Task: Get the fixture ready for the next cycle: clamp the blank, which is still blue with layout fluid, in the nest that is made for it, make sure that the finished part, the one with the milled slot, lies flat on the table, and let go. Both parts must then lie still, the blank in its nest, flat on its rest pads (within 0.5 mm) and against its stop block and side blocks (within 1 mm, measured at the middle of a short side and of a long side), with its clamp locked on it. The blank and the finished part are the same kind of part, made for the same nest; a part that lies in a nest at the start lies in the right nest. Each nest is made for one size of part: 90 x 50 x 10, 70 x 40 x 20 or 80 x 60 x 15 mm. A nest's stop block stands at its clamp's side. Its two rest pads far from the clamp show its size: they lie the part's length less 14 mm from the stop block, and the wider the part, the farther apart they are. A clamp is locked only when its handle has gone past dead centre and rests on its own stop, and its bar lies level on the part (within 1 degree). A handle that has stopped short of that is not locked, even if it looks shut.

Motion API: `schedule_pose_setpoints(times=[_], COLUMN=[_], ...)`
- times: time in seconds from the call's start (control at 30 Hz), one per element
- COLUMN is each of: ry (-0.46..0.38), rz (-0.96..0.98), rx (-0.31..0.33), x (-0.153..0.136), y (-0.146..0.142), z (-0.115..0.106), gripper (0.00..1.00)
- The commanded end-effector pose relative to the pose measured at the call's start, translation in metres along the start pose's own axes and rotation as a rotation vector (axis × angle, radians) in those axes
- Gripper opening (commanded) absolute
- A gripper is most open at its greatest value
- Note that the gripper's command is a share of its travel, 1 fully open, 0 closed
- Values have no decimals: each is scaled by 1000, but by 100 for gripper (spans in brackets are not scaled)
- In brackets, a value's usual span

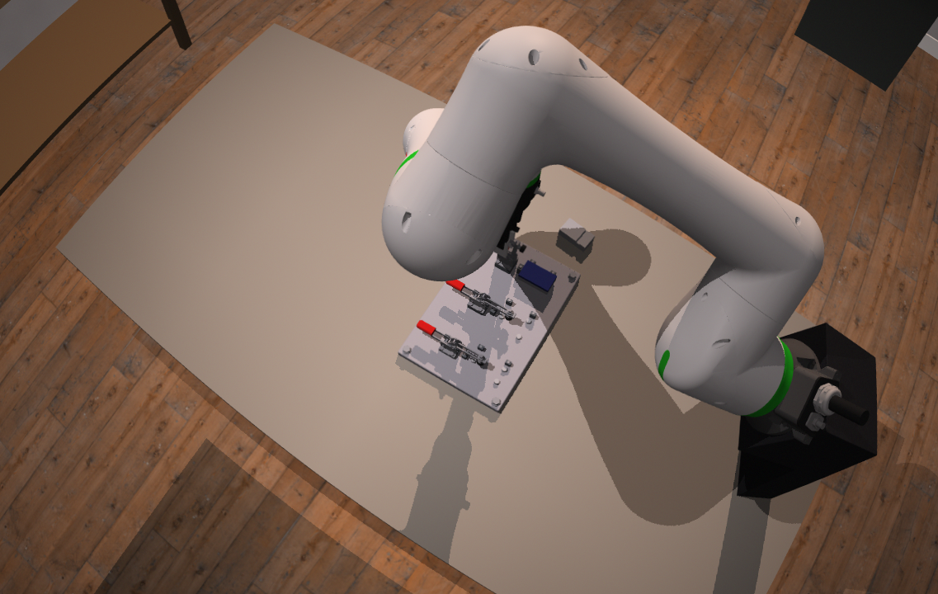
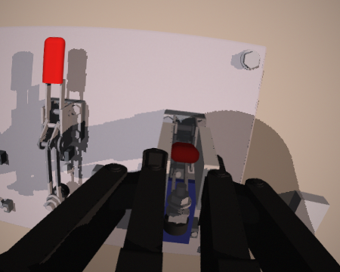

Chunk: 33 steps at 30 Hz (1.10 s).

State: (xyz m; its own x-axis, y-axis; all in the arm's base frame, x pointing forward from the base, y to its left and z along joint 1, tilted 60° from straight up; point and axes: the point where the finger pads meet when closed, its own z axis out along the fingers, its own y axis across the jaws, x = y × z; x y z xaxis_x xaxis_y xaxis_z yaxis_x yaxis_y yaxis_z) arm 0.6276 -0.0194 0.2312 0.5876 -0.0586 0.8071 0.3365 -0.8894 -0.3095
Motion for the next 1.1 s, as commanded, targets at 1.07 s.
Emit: schedule_pose_setpoints(times=[1.07], ry=[1], rz=[0], rx=[-1], x=[21], y=[0], z=[4], gripper=[0])
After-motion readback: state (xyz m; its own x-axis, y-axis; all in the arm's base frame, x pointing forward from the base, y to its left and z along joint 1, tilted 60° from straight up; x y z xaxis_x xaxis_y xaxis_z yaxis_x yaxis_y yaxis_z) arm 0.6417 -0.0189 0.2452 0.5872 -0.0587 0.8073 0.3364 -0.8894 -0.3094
